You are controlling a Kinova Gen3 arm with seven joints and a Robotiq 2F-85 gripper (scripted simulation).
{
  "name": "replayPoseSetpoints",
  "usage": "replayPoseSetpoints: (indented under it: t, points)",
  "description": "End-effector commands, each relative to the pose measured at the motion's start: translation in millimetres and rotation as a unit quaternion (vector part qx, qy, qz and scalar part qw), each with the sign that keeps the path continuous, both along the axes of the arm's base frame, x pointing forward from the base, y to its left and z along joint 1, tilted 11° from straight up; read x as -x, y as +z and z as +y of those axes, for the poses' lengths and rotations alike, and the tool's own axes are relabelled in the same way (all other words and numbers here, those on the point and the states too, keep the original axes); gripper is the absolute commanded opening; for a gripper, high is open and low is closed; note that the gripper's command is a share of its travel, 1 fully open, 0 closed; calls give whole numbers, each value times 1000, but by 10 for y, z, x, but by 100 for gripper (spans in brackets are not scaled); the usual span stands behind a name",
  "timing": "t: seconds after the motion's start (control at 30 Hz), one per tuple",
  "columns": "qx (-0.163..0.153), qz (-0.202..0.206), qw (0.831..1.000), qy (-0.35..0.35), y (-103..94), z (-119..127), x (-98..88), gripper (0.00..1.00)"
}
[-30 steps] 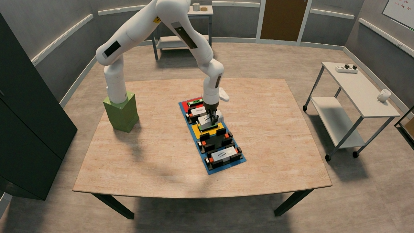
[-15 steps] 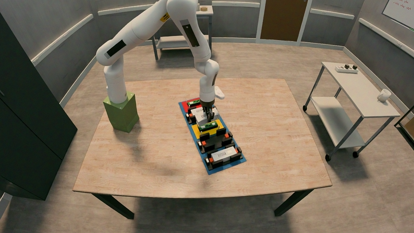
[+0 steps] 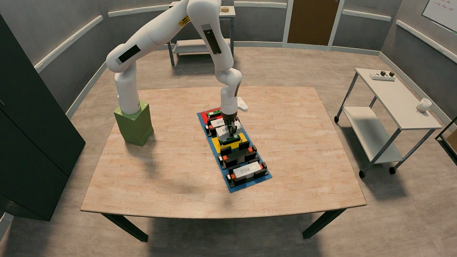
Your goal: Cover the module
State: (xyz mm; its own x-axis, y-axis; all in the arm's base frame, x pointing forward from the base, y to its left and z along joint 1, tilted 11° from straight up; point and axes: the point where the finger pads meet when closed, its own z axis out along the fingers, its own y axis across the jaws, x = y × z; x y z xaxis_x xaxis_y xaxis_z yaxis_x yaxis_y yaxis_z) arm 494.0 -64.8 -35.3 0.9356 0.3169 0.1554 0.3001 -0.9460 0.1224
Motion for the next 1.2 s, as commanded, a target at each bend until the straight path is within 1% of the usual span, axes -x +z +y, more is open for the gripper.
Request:
replayPoseSetpoints:
  t: [0.0, 0.27, 0.5, 1.17]
  points:
    - [0, -1, 1000, 0, -20, -2, -11, 0]
    - [0, -1, 1000, 0, -138, -9, -33, 0]
    - [0, -1, 1000, 0, -138, -9, -33, 0]
    - [0, -1, 1000, 0, -217, -15, -47, 0]
